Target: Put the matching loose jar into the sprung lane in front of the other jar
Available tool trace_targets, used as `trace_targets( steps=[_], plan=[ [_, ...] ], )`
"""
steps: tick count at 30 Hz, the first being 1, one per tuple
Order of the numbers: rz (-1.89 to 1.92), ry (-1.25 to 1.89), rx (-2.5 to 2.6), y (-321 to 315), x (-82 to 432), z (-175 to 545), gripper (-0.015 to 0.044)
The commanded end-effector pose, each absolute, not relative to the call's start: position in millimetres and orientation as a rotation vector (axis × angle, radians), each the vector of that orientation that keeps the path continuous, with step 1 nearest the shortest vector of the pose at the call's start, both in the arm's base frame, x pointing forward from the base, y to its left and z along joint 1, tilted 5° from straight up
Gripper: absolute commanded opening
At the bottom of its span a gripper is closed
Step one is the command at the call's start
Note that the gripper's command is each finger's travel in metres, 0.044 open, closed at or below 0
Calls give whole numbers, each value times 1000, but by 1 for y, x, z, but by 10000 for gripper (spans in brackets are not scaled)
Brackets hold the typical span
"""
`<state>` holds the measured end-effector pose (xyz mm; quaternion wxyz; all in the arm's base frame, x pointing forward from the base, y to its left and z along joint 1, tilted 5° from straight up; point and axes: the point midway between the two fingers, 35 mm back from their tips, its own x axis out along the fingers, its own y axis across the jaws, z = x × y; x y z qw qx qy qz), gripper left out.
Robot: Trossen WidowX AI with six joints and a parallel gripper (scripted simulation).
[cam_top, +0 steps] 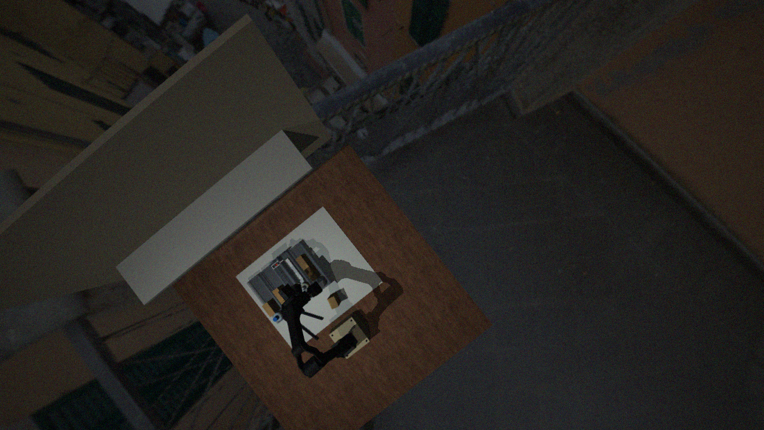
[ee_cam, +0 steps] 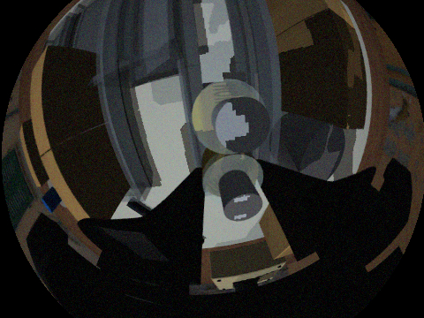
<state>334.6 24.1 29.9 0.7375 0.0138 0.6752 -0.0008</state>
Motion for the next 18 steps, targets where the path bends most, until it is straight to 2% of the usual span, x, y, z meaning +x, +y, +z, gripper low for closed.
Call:
trace_targets(
  steps=[1, 18],
  plan=[
    [0, 1463, 26, 24, 339, 30, 0],
    [0, 1464, 26, 24, 337, 28, 0]
  ],
)
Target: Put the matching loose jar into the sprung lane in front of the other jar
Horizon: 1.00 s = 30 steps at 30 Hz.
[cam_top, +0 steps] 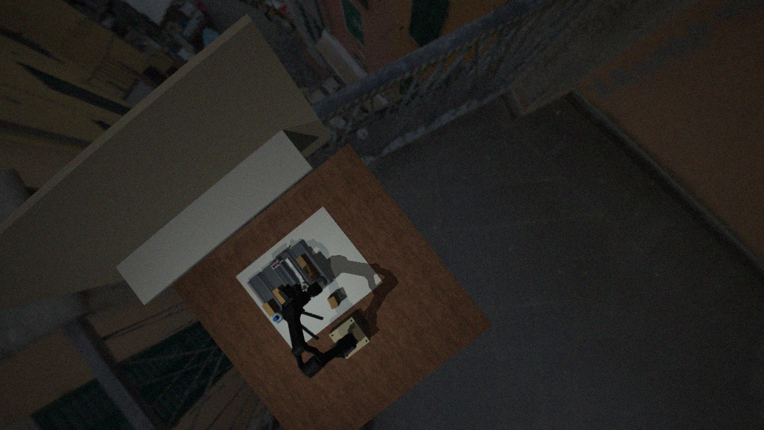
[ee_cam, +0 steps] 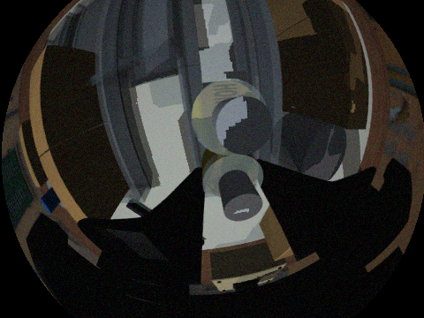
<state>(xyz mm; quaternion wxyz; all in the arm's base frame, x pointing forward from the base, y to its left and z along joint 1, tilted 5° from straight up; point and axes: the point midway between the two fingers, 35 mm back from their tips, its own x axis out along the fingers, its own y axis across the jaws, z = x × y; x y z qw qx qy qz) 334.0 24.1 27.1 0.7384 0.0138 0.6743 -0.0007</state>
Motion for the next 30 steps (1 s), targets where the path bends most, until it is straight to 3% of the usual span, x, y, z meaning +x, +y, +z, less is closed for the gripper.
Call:
trace_targets(
  steps=[1, 30],
  plan=[
    [0, 1464, 26, 24, 337, 28, 0],
    [0, 1464, 26, 24, 332, 27, 0]
  ],
)
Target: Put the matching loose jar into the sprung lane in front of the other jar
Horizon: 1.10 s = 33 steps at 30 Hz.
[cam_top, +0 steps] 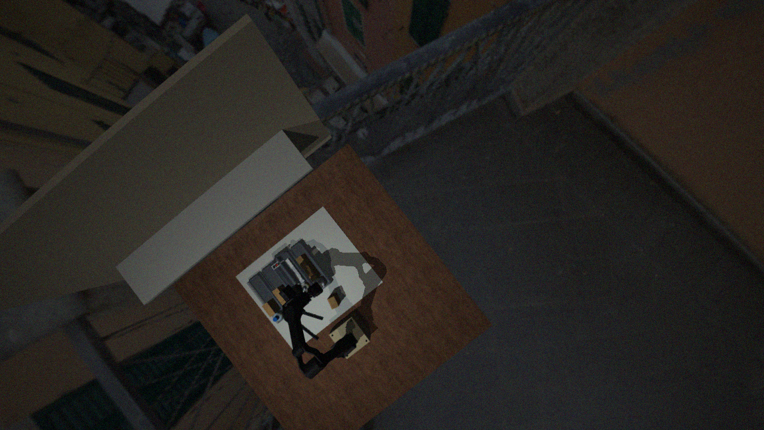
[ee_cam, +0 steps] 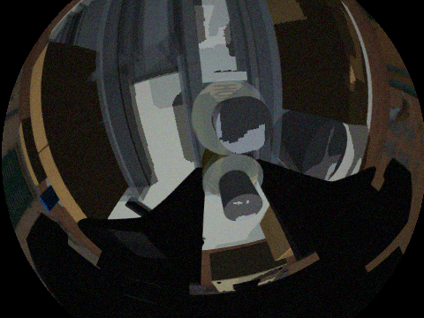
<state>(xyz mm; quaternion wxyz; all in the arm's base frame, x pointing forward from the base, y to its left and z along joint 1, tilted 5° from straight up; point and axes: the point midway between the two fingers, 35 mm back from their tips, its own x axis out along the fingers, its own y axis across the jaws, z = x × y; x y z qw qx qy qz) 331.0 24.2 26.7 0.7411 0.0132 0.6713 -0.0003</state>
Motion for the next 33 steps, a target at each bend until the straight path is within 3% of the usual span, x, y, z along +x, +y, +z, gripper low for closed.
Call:
trace_targets(
  steps=[1, 29, 33],
  plan=[
    [0, 1464, 26, 24, 332, 27, 0],
    [0, 1464, 26, 24, 327, 26, 0],
    [0, 1464, 26, 24, 327, 26, 105]
  ],
)
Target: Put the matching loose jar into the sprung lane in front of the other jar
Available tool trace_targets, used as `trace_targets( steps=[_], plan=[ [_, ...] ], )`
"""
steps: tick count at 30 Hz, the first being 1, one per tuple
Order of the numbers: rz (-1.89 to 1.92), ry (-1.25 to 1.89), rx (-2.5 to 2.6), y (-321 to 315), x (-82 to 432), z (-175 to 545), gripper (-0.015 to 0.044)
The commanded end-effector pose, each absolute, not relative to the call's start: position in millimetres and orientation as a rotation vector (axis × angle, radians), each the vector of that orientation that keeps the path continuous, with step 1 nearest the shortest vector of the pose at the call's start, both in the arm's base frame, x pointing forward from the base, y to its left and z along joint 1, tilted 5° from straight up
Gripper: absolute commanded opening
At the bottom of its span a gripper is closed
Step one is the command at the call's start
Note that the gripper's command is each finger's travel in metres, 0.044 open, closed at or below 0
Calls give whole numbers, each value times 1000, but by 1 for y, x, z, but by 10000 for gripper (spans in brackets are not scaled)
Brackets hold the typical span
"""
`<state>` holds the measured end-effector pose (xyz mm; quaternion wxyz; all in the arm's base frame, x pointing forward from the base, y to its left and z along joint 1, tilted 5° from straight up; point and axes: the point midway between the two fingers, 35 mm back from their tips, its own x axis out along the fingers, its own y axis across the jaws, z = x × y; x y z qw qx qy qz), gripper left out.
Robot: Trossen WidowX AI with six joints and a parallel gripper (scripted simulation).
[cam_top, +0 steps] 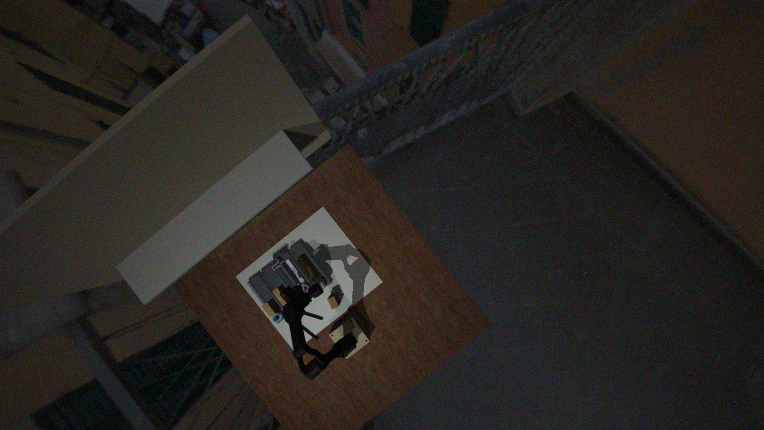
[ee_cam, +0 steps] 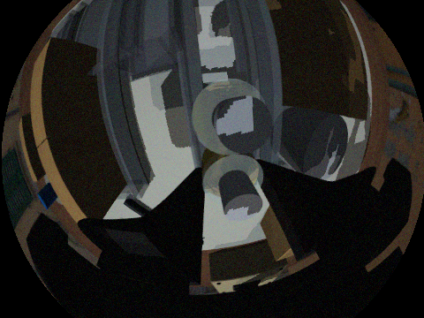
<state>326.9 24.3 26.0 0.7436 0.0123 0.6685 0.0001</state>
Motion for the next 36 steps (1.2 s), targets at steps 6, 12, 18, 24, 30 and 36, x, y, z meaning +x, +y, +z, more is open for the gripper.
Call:
trace_targets(
  steps=[6, 12, 18, 24, 30, 36],
  plan=[
    [0, 1464, 26, 24, 327, 26, 263],
    [0, 1464, 26, 24, 326, 32, 294],
    [0, 1464, 26, 24, 325, 46, 294],
    [0, 1465, 26, 24, 321, 46, 294],
    [0, 1466, 26, 25, 303, 46, 294],
    [0, 1468, 26, 26, 281, 44, 294]
  ],
)
